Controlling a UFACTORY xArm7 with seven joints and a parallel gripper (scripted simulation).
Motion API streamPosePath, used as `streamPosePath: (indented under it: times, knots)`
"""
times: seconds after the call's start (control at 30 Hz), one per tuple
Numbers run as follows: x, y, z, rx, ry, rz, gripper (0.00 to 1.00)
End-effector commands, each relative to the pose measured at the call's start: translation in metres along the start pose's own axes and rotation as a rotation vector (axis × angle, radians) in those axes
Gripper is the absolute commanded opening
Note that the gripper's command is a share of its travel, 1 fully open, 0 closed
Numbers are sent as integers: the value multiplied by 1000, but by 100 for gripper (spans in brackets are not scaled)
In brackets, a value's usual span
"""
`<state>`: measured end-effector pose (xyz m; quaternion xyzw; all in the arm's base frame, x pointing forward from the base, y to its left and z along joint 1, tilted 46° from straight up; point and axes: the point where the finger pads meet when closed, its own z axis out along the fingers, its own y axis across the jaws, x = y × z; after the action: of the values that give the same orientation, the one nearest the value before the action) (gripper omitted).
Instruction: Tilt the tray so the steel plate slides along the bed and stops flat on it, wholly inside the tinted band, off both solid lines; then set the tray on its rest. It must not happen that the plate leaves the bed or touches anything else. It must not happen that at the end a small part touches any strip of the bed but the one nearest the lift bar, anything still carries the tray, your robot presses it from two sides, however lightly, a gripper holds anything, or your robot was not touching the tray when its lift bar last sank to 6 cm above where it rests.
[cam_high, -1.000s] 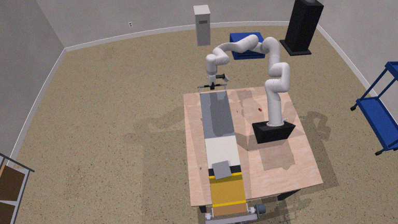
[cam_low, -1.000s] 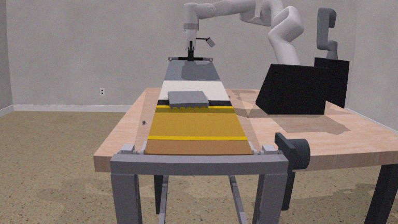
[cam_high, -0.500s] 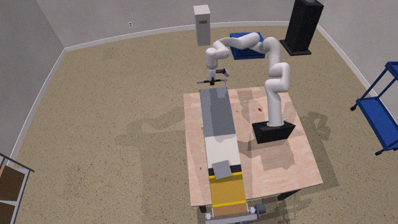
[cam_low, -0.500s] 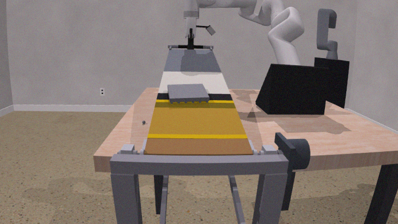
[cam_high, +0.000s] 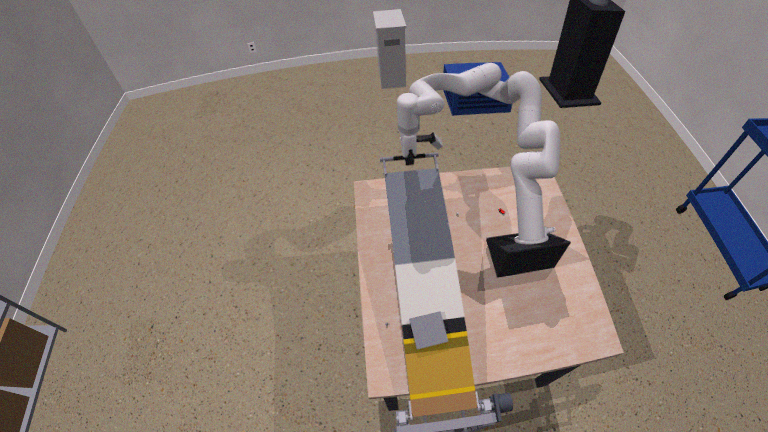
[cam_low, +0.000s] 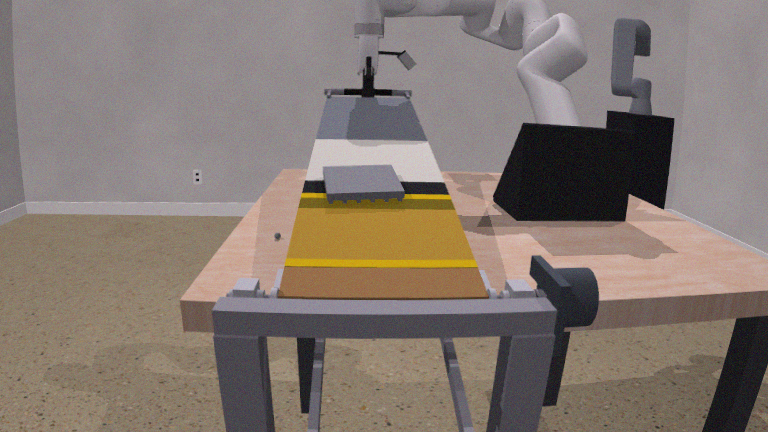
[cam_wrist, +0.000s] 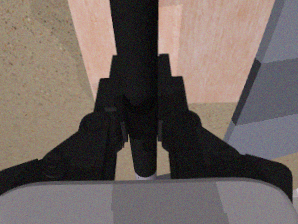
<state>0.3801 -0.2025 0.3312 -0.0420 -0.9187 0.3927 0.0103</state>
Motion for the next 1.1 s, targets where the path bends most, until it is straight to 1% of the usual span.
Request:
streamPosePath:
  times: [0.0, 0.03, 0.07, 0.27, 0.3, 0.37, 0.4, 0.43, 0.47, 0.5, 0.57, 0.6, 0.63, 1.07]
  knots:
    - [-1, -5, 29, -2, -4, -1, 0]
    - [-1, -8, 43, -2, -4, -1, 0]
    - [-1, -8, 48, -2, -4, -1, 0]
    - [-1, -8, 46, -2, -4, -1, 0]
    - [-1, -6, 33, -2, -4, -1, 0]
    - [-1, 1, -5, -2, -4, -1, 0]
    - [-1, 4, -19, -2, -4, -1, 0]
    - [-1, 5, -24, -2, -4, -1, 0]
    - [-1, 4, -19, -2, -4, -1, 0]
    - [-1, 1, -5, -2, -4, -1, 0]
    - [-1, -6, 33, -2, -4, -1, 0]
    - [-1, -8, 46, -2, -4, -1, 0]
    - [-1, -9, 52, -2, -4, -1, 0]
    - [-1, -9, 54, -2, -4, -1, 0]
